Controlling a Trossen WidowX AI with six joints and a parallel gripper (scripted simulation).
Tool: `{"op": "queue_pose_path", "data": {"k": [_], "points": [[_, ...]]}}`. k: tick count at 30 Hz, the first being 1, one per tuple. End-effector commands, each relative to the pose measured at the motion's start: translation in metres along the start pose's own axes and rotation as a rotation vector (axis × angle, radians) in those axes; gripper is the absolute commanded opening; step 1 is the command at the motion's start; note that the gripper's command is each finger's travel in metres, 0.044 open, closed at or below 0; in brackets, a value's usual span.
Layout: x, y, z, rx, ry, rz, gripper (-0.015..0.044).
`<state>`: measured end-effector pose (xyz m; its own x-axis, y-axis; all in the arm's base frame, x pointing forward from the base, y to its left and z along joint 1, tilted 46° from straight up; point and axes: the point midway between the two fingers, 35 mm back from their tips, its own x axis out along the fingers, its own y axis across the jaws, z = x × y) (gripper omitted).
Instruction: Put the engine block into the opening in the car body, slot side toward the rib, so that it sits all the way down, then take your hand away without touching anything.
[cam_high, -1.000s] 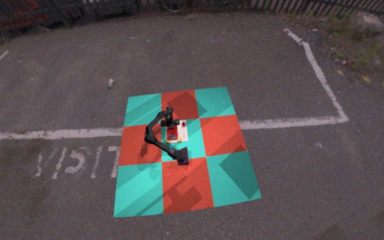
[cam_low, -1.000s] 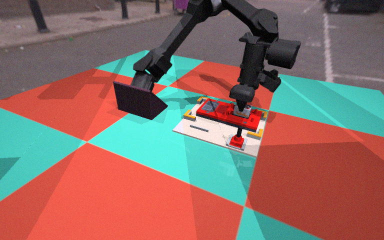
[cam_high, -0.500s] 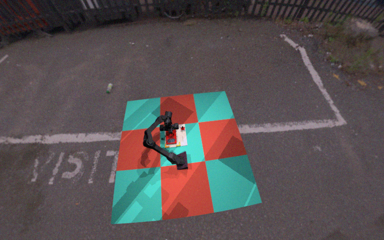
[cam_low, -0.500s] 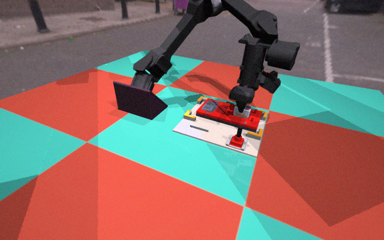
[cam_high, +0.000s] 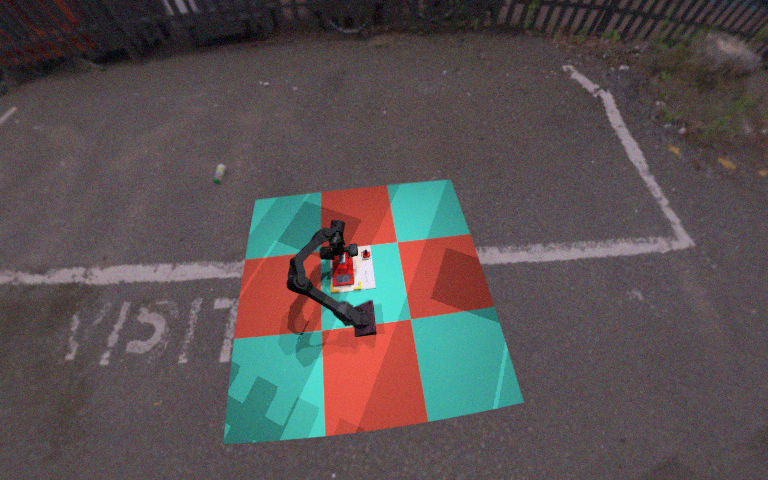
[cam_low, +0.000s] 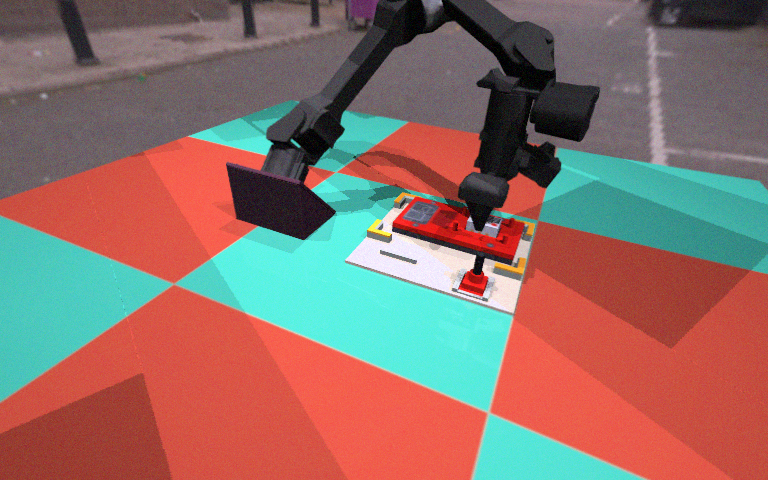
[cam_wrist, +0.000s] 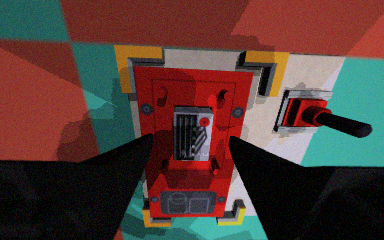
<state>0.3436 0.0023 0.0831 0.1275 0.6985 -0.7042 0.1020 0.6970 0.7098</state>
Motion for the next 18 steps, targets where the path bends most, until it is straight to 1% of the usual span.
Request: {"op": "queue_pose_path", "data": {"k": [1,11,14,18], "points": [[0.000,0.000,0.000,-0.001,0.000,-0.001,0.0440],[0.000,0.000,0.000,-0.001,0.000,-0.001,0.0440],[-0.012,-0.001,0.001,0.004,-0.001,0.002,0.0440],[-0.014,-0.001,0.001,0.005,-0.002,0.002,0.0440]]}}
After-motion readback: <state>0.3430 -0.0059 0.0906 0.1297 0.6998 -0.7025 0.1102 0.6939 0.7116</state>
